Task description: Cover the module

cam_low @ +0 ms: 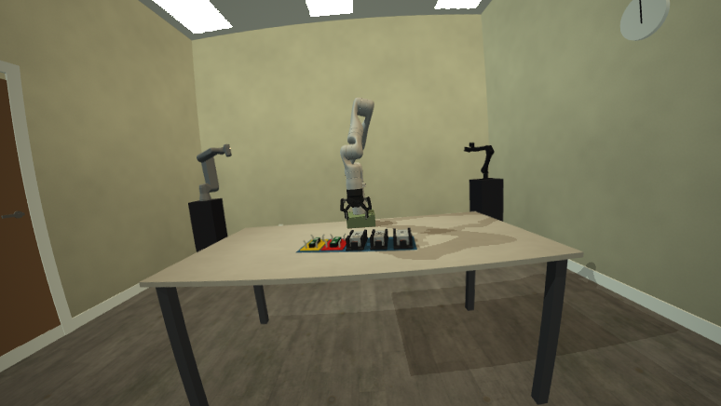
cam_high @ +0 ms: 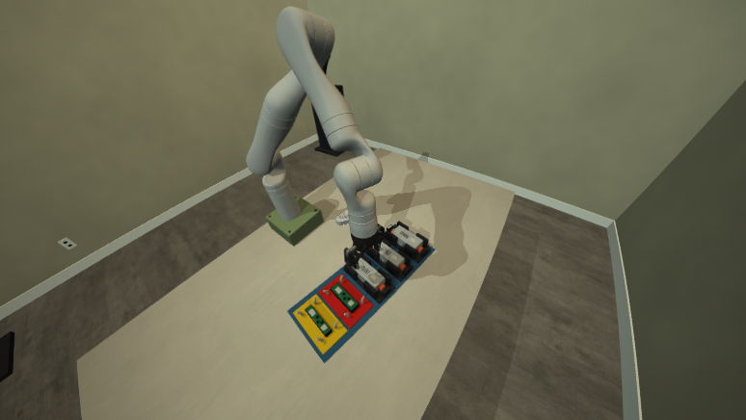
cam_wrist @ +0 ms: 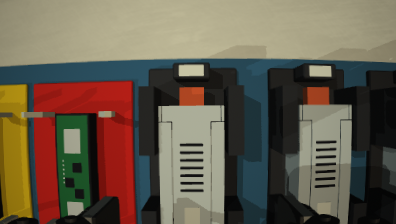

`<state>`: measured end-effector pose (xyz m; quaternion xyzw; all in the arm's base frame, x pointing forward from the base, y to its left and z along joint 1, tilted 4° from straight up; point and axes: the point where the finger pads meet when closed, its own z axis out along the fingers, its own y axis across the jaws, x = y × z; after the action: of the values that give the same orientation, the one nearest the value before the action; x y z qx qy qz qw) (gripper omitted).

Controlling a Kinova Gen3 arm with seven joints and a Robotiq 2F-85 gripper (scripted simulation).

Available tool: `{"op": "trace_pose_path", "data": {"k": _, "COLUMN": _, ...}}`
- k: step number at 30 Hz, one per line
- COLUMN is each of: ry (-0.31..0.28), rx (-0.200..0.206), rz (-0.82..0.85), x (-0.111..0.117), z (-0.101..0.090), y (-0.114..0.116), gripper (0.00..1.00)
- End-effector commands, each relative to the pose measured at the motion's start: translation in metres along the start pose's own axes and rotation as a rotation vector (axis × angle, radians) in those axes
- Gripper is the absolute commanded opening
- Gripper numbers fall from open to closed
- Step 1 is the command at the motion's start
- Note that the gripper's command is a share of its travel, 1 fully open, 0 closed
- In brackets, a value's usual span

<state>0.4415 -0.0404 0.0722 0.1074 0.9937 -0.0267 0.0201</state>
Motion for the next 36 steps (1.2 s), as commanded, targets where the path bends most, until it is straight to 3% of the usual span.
{"op": "trace_pose_path", "data": {"k": 1, "ry": -0.002, "rx": -0.001, "rz": 0.000, "x": 0.000, "z": -0.001, "y": -0.001, "gripper": 1.00}}
{"op": "trace_pose_path", "data": {"k": 25, "ry": -0.002, "rx": -0.001, "rz": 0.000, "x": -0.001, "z": 0.005, "y": -0.005, "gripper": 1.00}}
{"op": "trace_pose_path", "data": {"k": 36, "ry": -0.002, "rx": -0.001, "rz": 0.000, "x": -0.001, "z": 0.025, "y": -0.005, "gripper": 1.00}}
